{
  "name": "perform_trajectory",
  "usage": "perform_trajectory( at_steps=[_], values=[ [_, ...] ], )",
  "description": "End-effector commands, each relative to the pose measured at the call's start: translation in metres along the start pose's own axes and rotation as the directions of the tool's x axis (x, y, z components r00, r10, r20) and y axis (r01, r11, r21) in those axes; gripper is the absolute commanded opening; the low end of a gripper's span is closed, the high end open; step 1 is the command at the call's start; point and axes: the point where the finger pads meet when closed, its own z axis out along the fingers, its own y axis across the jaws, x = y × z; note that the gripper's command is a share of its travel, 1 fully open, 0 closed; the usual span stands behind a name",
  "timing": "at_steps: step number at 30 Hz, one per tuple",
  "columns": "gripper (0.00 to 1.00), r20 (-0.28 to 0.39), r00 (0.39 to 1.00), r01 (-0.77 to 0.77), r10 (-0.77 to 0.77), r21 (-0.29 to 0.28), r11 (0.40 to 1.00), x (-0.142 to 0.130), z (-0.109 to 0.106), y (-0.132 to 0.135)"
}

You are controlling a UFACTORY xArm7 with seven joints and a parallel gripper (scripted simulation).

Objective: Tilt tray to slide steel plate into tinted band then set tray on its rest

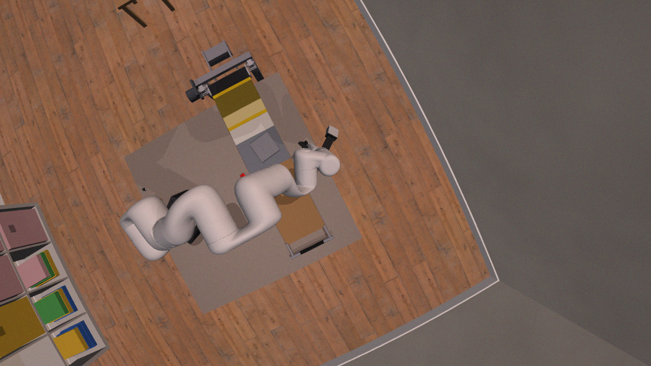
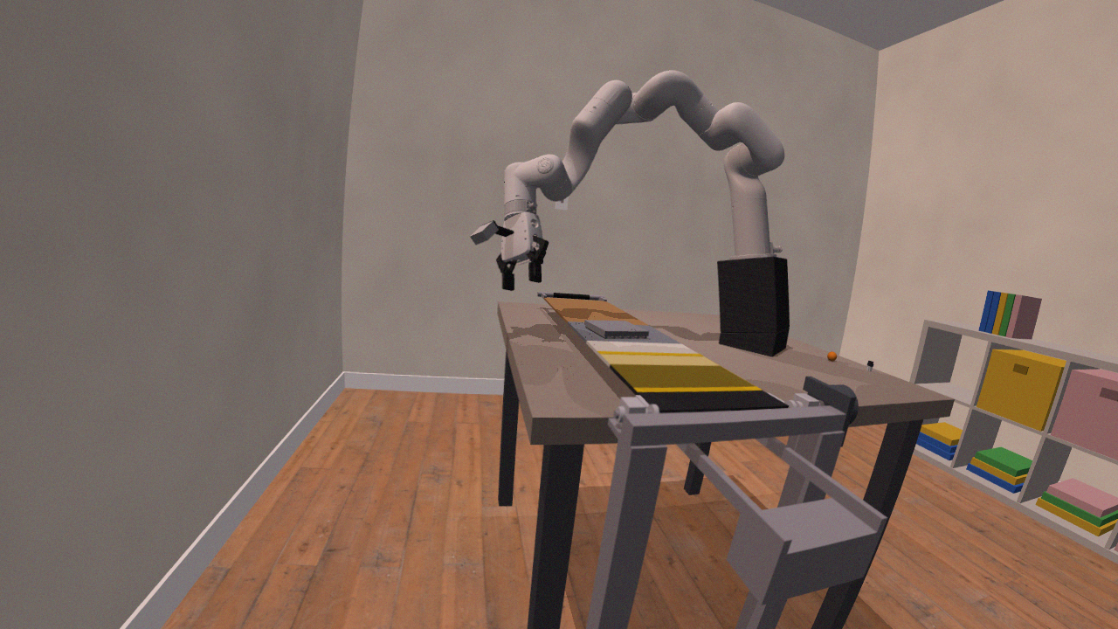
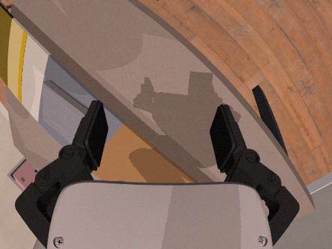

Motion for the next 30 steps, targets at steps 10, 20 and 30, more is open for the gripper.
perform_trajectory(
  at_steps=[10,20,30],
  values=[
    [1.0,0.009,0.993,-0.117,0.119,-0.113,0.987,-0.07,-0.047,0.069],
    [1.0,0.008,0.974,-0.221,0.227,-0.194,0.956,-0.14,-0.085,0.113],
    [1.0,-0.001,0.947,-0.31,0.32,-0.254,0.916,-0.203,-0.117,0.14]
  ],
)
